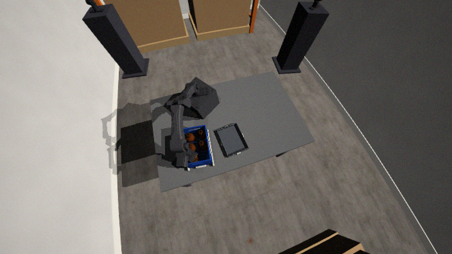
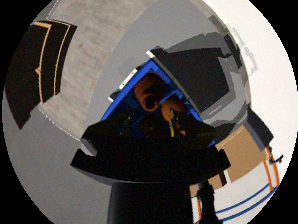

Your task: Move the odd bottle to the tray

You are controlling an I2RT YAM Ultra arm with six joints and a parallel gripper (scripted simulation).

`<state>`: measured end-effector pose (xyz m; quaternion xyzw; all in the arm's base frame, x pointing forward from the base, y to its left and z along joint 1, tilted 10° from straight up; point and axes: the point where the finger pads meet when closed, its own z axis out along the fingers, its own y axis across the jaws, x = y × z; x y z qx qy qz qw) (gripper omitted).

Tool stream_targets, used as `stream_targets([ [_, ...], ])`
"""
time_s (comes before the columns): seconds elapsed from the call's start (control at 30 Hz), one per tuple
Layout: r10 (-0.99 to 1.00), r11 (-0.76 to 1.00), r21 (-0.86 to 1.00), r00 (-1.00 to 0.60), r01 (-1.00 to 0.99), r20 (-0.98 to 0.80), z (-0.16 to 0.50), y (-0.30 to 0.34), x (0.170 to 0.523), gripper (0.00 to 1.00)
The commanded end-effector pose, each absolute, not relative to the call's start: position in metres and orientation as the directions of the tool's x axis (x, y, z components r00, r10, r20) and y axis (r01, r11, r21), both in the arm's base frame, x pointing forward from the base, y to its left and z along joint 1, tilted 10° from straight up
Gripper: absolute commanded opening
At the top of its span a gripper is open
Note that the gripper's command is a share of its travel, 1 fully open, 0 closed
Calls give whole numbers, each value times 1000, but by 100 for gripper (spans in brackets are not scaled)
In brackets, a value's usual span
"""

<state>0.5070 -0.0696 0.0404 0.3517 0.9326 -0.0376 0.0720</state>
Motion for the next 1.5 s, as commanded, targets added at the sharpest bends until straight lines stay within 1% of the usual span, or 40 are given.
stream_targets([
  [0.0,647,752,15,-734,659,-208,59,-71,518,61],
  [0.93,647,752,14,-734,659,-207,59,-71,518,61],
  [1.13,647,753,-6,-741,658,-179,48,-70,513,61],
  [1.27,646,753,5,-738,658,-194,60,-70,515,61],
  [1.47,646,753,3,-739,658,-191,58,-69,515,61],
])
